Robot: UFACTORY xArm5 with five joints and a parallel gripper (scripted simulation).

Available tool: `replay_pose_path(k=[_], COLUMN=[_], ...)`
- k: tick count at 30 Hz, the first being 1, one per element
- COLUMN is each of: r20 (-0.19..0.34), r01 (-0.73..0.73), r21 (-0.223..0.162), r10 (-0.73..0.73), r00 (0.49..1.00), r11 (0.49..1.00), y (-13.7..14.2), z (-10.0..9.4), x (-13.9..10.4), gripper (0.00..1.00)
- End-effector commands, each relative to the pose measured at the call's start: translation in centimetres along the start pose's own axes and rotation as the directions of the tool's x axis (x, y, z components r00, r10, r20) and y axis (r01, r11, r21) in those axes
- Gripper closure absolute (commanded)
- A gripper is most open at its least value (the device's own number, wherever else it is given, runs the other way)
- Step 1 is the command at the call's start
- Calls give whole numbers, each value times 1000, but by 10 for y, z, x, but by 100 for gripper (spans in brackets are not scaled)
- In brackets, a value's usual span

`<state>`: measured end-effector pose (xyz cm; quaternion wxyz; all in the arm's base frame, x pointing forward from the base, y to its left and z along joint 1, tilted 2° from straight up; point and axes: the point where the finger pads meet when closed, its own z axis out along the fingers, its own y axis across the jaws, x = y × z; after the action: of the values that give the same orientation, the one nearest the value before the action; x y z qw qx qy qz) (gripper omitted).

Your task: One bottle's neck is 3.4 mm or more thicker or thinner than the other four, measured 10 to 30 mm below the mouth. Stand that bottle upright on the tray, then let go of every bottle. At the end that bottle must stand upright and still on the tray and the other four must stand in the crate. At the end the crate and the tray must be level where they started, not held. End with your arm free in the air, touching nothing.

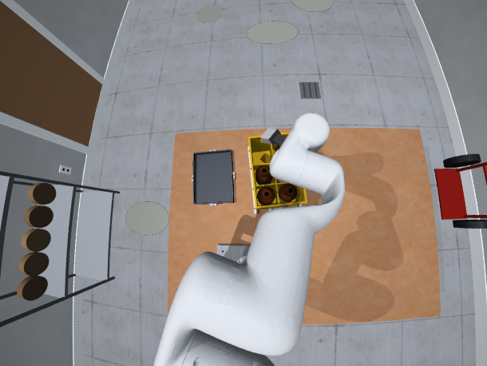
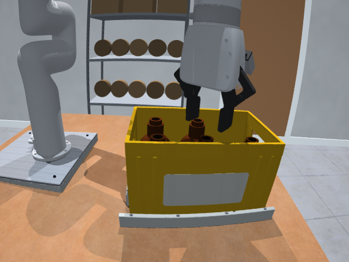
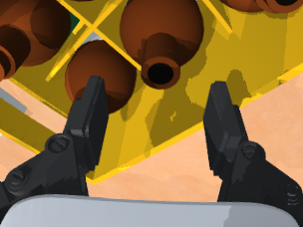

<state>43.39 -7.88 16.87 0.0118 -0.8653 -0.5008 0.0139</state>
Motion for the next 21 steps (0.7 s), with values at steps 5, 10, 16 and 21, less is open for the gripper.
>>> replay_pose_path(k=[5,10,16,21], r20=[-1,-1,-1,-1], r01=[0,0,0,0], r21=[-4,-4,-4,-4], r10=[0,0,0,0], r00=[1000,1000,1000,1000], r11=[1000,1000,1000,1000], y=[1,1,1,1], z=[2,4,5,5], x=[0,0,0,0], gripper=[35,35,35,35])
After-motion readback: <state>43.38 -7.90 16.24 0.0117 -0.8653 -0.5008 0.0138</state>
